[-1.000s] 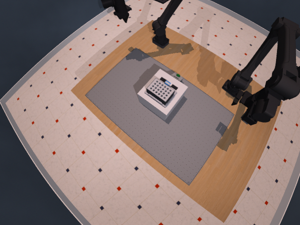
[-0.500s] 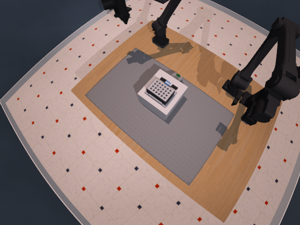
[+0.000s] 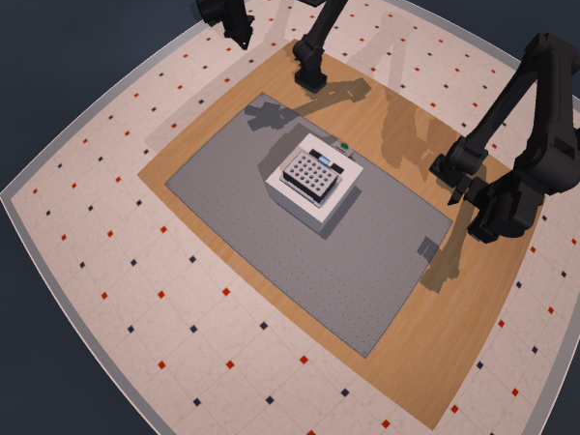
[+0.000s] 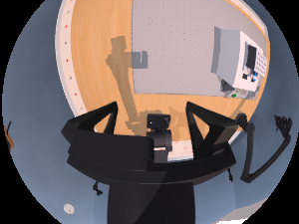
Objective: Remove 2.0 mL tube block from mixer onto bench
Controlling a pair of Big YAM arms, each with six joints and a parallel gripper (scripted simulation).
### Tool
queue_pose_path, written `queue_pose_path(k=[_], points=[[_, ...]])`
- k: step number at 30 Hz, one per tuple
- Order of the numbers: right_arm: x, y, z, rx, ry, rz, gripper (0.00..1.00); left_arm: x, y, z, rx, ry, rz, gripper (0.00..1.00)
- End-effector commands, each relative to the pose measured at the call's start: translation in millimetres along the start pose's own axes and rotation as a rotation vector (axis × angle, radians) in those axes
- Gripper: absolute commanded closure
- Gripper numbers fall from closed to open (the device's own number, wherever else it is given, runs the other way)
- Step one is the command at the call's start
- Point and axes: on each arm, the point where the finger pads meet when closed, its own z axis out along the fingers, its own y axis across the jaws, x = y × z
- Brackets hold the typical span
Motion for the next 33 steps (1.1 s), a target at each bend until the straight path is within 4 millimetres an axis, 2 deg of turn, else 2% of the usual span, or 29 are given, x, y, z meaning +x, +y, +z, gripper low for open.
queue_pose_path(k=[1, 4, 8, 11, 15, 18, 21, 23, 26, 31, 33], points=[[1, 15, -22, -0.038, -0.027, -0.11, 1.0, -10, 6, -18, -0.006, -0.065, -0.025, 0.0], [7, 20, -25, -0.039, -0.026, -0.136, 1.0, -9, 6, -16, -0.006, -0.06, -0.024, 0.0], [-1, 12, -23, -0.036, -0.038, -0.191, 1.0, -6, 5, -10, -0.004, -0.044, -0.023, 0.0], [18, 30, -30, -0.051, -0.033, -0.269, 1.0, -4, 5, -6, -0.003, -0.035, -0.022, 0.0], [13, 26, -30, -0.049, -0.051, -0.346, 1.0, -3, 4, -5, -0.002, -0.03, -0.021, 0.0], [30, 41, -36, -0.054, -0.045, -0.416, 1.0, -4, 4, -7, -0.003, -0.035, -0.02, 0.0], [32, 43, -35, -0.055, -0.04, -0.44, 1.0, -5, 4, -8, -0.003, -0.039, -0.02, 0.0], [22, 37, -31, -0.043, -0.045, -0.449, 1.0, -6, 5, -11, -0.004, -0.046, -0.02, 0.0], [42, 53, -36, -0.046, -0.035, -0.527, 1.0, -9, 5, -16, -0.006, -0.058, -0.019, 0.0], [36, 47, -37, -0.056, -0.056, -0.624, 1.0, -11, 5, -20, -0.007, -0.068, -0.017, 0.0], [49, 56, -42, -0.067, -0.057, -0.671, 1.0, -11, 5, -21, -0.007, -0.07, -0.017, 0.0]])
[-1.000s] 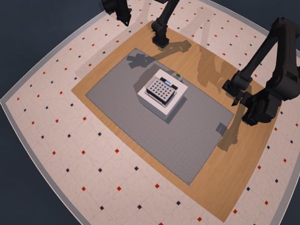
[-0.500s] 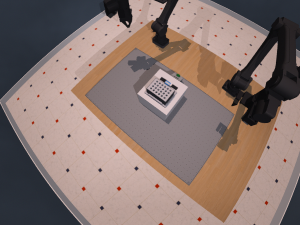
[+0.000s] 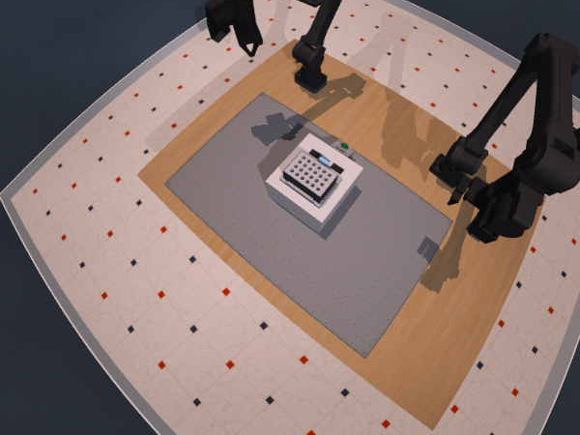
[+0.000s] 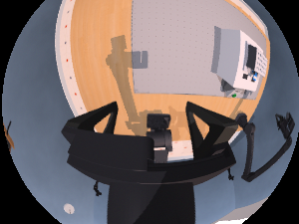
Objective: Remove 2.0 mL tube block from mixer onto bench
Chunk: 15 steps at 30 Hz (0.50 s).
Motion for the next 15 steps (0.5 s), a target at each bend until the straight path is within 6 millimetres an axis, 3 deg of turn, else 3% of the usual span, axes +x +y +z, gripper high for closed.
queue_pose_path(k=[1, 15], points=[[-1, 20, -26, -0.032, -0.05, -0.122, 1.0, -12, 5, -23, -0.008, -0.073, -0.017, 0.0], [-4, 12, -22, -0.04, -0.065, -0.348, 1.0, -10, 4, -20, -0.007, -0.065, -0.013, 0.0]])
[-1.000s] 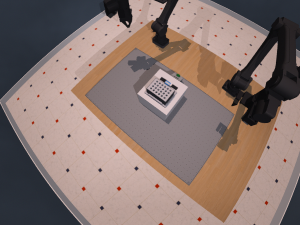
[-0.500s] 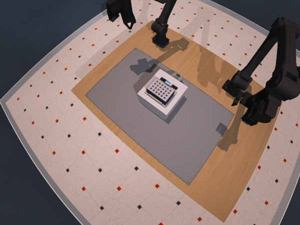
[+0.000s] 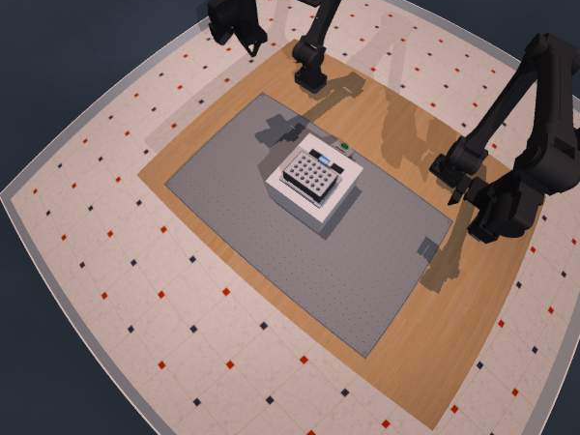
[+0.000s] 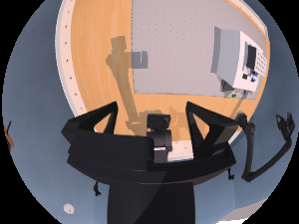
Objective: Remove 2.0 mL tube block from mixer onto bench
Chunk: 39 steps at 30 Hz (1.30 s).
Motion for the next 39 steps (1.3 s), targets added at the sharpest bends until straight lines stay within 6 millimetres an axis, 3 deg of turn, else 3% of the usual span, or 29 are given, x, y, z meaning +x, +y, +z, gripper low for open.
queue_pose_path(k=[1, 11, 15, 20, 22, 25, 31, 39], points=[[-9, -1, -14, -0.014, -0.05, -0.115, 1.0, -9, 4, -17, -0.006, -0.057, -0.013, 0.0], [-8, -4, -8, -0.013, -0.052, -0.263, 1.0, -3, 3, -6, -0.003, -0.027, -0.011, 0.0], [-6, -3, -5, -0.022, -0.052, -0.346, 1.0, -17, -30, -6, -0.003, -0.027, 0.134, 0.0], [-6, -4, 0, -0.021, -0.038, -0.438, 1.0, -33, -57, -12, -0.004, -0.045, 0.248, 0.0], [-7, -3, 2, -0.016, -0.029, -0.425, 1.0, -37, -66, -14, -0.004, -0.052, 0.289, 0.0], [-6, -2, 3, -0.015, -0.022, -0.412, 1.0, -34, -66, -16, -0.004, -0.052, 0.288, 0.0], [3, -2, 3, -0.01, -0.001, -0.397, 1.0, -44, -108, -17, -0.003, -0.05, 0.453, 0.0], [-9, -3, -12, -0.01, -0.063, -0.354, 1.0, -60, -143, -14, -0.004, -0.05, 0.601, 0.0]])
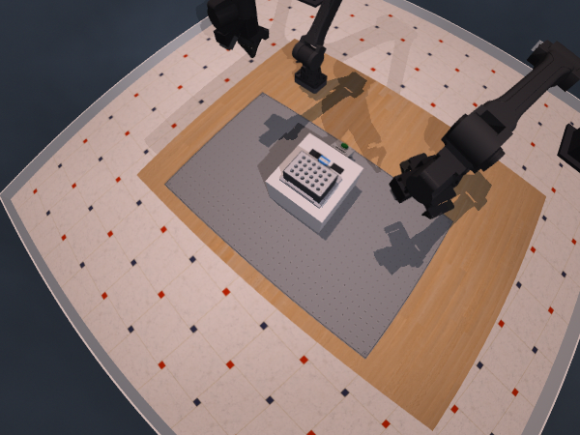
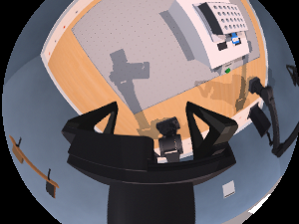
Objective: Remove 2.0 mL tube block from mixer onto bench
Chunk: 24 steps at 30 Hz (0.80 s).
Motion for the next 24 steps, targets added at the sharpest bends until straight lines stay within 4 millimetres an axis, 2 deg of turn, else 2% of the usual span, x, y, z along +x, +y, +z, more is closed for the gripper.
queue_pose_path(k=[1, 3, 6, 10, 14, 17, 19, 20, 24], points=[[-8, -3, -16, 0.013, -0.052, 0.029, 1.0, -24, -4, -18, -0.017, -0.058, 0.073, 0.0], [-10, -2, -17, 0.013, -0.057, 0.026, 1.0, -22, -6, -21, -0.018, -0.06, 0.076, 0.0], [-12, -1, -20, 0.014, -0.066, 0.029, 1.0, -35, -23, -27, -0.02, -0.069, 0.159, 0.0], [-14, 0, -21, 0.015, -0.072, 0.032, 1.0, -55, -40, -20, -0.017, -0.054, 0.253, 0.0], [-15, 0, -23, 0.015, -0.075, 0.036, 1.0, -67, -47, -9, -0.012, -0.033, 0.319, 0.0], [-14, -4, -24, 0.016, -0.077, 0.05, 1.0, -81, -58, -13, -0.017, -0.046, 0.384, 0.0], [-14, -4, -24, 0.016, -0.077, 0.05, 1.0, -81, -58, -13, -0.017, -0.046, 0.384, 0.0], [-14, -4, -23, 0.016, -0.075, 0.051, 1.0, -80, -62, -20, -0.02, -0.058, 0.39, 0.0], [-11, -4, -17, 0.013, -0.058, 0.057, 1.0, -94, -82, -29, -0.023, -0.065, 0.49, 0.0]])
